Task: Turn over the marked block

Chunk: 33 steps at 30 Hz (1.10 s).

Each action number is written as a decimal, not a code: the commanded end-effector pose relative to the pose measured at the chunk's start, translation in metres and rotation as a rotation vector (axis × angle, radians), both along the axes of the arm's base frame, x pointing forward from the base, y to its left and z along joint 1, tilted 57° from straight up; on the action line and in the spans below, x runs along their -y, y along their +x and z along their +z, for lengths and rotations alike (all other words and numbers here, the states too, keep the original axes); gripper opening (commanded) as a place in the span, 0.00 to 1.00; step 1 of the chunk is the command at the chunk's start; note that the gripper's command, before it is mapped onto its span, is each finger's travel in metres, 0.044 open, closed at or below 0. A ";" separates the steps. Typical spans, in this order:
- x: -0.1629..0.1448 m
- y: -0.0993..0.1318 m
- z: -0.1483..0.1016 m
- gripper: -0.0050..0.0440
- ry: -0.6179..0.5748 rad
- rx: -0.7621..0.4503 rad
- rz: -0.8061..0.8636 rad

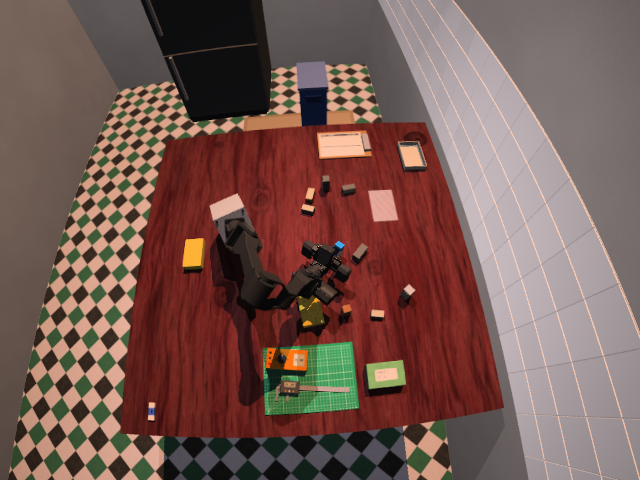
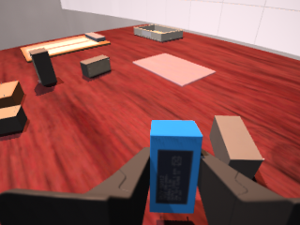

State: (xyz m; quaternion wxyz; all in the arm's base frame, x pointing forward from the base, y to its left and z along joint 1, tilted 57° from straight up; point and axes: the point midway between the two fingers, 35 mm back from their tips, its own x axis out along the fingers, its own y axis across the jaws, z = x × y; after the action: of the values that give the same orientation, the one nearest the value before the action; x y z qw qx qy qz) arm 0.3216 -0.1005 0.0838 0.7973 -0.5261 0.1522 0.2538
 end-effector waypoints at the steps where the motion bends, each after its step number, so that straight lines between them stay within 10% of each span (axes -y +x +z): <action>1: 0.002 0.001 0.002 0.00 -0.003 0.004 0.005; 33: 0.016 0.006 -0.008 0.00 -0.006 0.005 0.006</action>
State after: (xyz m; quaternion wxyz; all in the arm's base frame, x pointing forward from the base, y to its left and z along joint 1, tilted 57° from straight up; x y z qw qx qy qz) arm 0.3264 -0.1148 0.0738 0.7968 -0.5251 0.1537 0.2565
